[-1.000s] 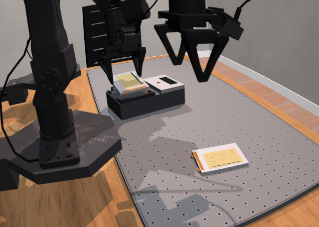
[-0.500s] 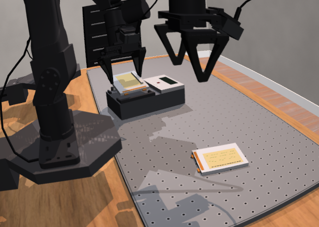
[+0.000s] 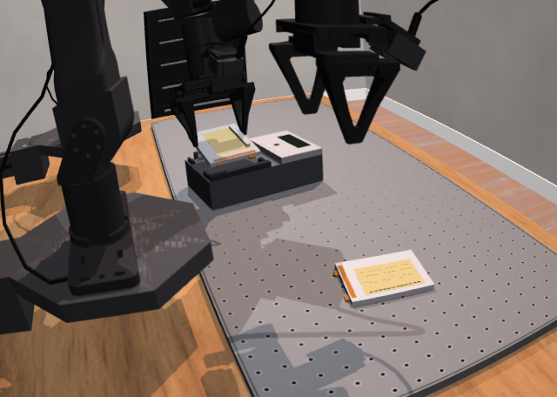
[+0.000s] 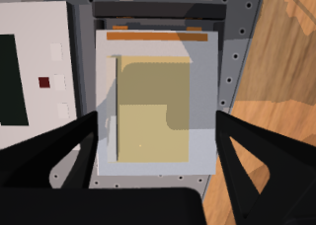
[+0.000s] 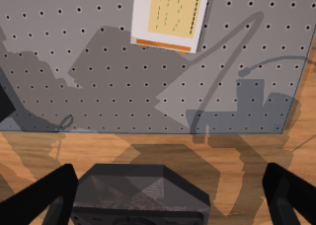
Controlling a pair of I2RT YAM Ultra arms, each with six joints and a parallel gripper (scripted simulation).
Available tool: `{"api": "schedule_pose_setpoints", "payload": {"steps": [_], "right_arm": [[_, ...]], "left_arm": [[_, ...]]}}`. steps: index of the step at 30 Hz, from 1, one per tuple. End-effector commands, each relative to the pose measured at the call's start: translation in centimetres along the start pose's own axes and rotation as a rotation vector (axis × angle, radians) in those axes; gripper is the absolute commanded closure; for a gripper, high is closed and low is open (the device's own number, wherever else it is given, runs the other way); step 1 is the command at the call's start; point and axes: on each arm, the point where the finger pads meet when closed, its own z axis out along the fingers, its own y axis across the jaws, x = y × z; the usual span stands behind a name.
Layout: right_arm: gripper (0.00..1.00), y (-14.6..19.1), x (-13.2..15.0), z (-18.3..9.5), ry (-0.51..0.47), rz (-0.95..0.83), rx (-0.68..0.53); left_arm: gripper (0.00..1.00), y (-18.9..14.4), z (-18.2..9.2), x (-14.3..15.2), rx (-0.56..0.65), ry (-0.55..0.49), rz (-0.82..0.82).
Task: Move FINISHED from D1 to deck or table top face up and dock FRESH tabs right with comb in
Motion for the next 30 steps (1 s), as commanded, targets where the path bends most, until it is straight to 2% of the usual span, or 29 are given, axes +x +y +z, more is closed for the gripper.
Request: {"api": "schedule_pose_setpoints", "payload": {"steps": [1,30], "right_arm": [[0.0,-0.6,-0.57,-1.13,-0.029,0.009,0.014],[0.0,-0.6,-0.57,-1.13,-0.029,0.009,0.014]], "left_arm": [[1.0,0.68,-0.18,-0.91,-0.011,-0.028,0.006],[1.0,0.63,0.1,-0.8,-0.006,-0.023,0.007]]}}
